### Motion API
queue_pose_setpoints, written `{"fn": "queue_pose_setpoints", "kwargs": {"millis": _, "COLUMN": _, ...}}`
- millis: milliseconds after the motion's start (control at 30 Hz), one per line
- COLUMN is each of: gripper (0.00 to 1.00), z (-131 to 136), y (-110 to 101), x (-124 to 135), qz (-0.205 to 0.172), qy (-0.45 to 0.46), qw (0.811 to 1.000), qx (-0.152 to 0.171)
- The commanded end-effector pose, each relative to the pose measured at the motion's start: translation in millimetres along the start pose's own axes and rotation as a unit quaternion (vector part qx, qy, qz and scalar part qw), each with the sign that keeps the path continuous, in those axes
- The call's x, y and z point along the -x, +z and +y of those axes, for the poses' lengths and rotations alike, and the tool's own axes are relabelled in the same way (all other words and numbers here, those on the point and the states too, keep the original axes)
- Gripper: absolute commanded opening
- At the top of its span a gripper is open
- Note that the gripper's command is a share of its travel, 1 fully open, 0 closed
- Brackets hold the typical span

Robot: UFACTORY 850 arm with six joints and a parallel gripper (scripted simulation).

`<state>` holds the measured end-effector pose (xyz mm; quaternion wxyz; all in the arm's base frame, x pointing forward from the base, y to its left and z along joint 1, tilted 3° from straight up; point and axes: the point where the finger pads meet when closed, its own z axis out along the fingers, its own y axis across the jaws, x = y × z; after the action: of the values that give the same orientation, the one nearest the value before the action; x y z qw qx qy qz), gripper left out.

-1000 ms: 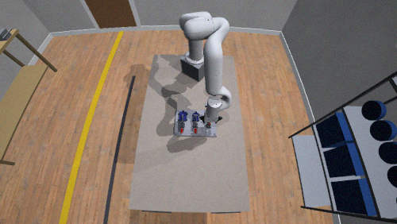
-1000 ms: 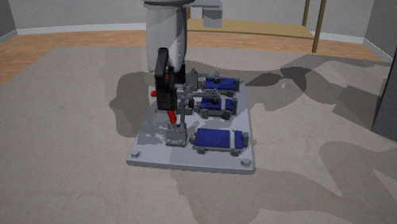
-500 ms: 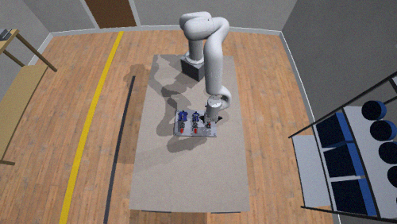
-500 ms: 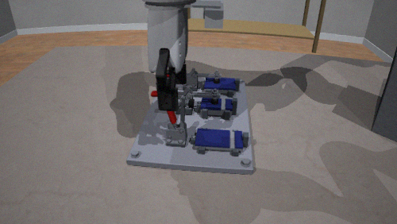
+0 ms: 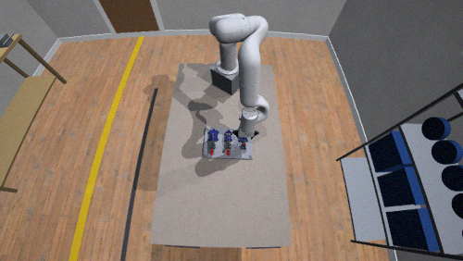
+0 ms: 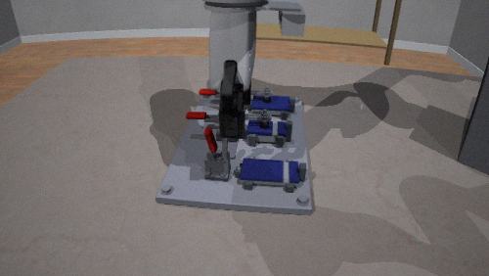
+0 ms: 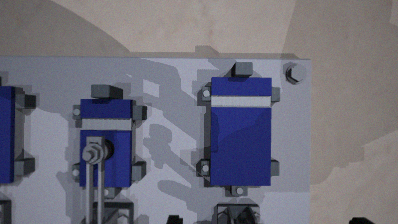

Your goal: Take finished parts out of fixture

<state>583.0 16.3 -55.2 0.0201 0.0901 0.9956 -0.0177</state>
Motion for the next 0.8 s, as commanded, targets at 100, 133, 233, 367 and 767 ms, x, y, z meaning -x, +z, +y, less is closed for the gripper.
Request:
{"fn": "queue_pose_setpoints", "kwargs": {"millis": 100, "gripper": 1.00, "z": 0.2, "y": -1.0, "x": -25.7, "qz": -0.003, "qy": 0.000, "qw": 1.000, "qx": -0.001}}
{"fn": "queue_pose_setpoints", "kwargs": {"millis": 133, "gripper": 1.00, "z": 0.2, "y": -1.0, "x": -29.1, "qz": -0.003, "qy": 0.000, "qw": 1.000, "qx": -0.001}}
{"fn": "queue_pose_setpoints", "kwargs": {"millis": 233, "gripper": 1.00, "z": 0.2, "y": -0.9, "x": -37.5, "qz": -0.003, "qy": 0.000, "qw": 1.000, "qx": -0.001}}
{"fn": "queue_pose_setpoints", "kwargs": {"millis": 367, "gripper": 1.00, "z": 0.1, "y": -0.9, "x": -45.2, "qz": -0.003, "qy": 0.000, "qw": 1.000, "qx": -0.001}}
{"fn": "queue_pose_setpoints", "kwargs": {"millis": 767, "gripper": 1.00, "z": 0.1, "y": -0.8, "x": -52.4, "qz": -0.003, "qy": 0.000, "qw": 1.000, "qx": -0.001}}
